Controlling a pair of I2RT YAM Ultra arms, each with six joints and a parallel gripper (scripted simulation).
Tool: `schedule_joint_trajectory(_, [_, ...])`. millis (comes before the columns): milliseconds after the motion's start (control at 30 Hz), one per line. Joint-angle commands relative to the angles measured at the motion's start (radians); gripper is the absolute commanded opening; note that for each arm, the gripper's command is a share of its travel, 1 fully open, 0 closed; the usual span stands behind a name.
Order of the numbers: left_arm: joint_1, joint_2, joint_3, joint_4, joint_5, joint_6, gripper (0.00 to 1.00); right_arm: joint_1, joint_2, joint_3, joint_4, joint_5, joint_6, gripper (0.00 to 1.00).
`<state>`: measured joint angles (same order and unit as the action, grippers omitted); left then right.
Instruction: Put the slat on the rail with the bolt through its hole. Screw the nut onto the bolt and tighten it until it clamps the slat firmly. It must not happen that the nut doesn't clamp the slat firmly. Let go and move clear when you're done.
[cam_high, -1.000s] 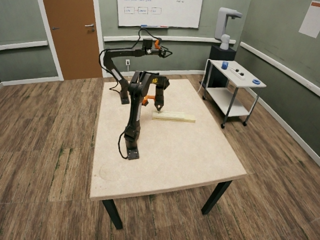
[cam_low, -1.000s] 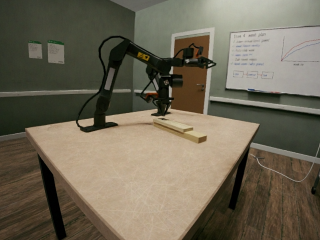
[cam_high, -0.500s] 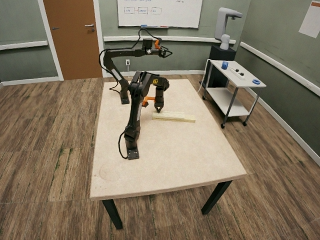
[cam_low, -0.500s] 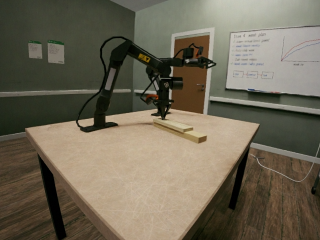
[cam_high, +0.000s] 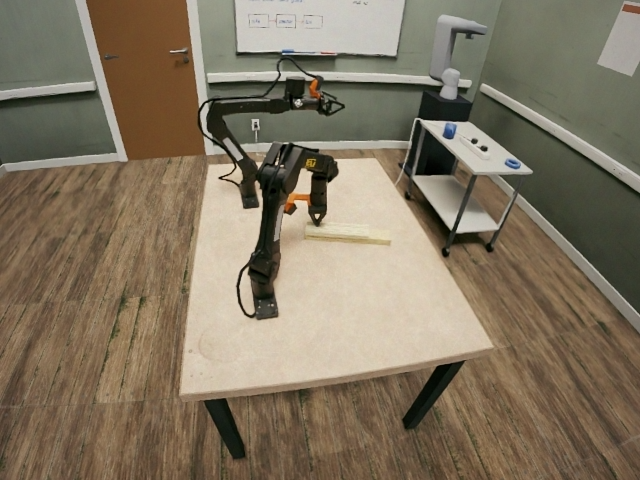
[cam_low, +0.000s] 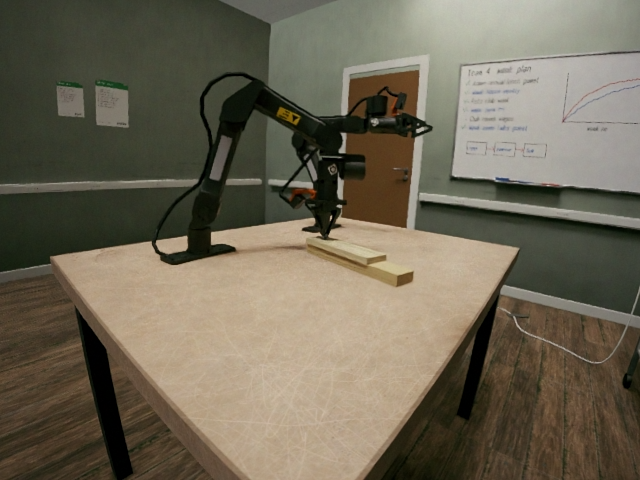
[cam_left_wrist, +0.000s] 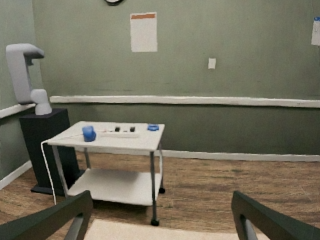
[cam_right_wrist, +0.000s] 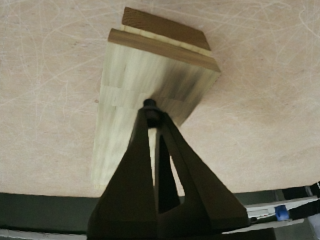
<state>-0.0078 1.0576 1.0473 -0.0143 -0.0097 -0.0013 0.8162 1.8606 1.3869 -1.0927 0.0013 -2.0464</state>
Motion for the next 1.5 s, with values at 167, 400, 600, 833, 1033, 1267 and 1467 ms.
schedule_joint_trajectory(167, [0.007, -0.013, 0.005, 0.019, 0.009, 0.002, 1.0, -0.002, -0.016, 0.057, -0.063, -0.001, 0.001, 0.12])
schedule_joint_trajectory(400, [0.007, -0.013, 0.005, 0.019, 0.009, 0.002, 1.0, -0.021, -0.025, 0.061, -0.076, -0.001, -0.004, 0.12])
schedule_joint_trajectory(600, [0.007, -0.013, 0.005, 0.019, 0.009, 0.002, 1.0, -0.038, -0.033, 0.063, -0.086, -0.001, -0.008, 0.12])
schedule_joint_trajectory(833, [0.007, -0.013, 0.005, 0.019, 0.009, 0.002, 1.0, -0.058, -0.045, 0.068, -0.101, -0.001, -0.017, 0.12])
schedule_joint_trajectory(1033, [0.007, -0.013, 0.005, 0.019, 0.009, 0.002, 1.0, -0.058, -0.048, 0.071, -0.104, -0.001, -0.02, 0.12])
schedule_joint_trajectory(1267, [0.007, -0.013, 0.005, 0.019, 0.009, 0.002, 1.0, -0.058, -0.048, 0.071, -0.105, -0.001, -0.02, 0.12])
schedule_joint_trajectory(1467, [0.007, -0.013, 0.005, 0.019, 0.009, 0.002, 1.0, -0.055, -0.038, 0.062, -0.093, -0.001, -0.013, 0.12])
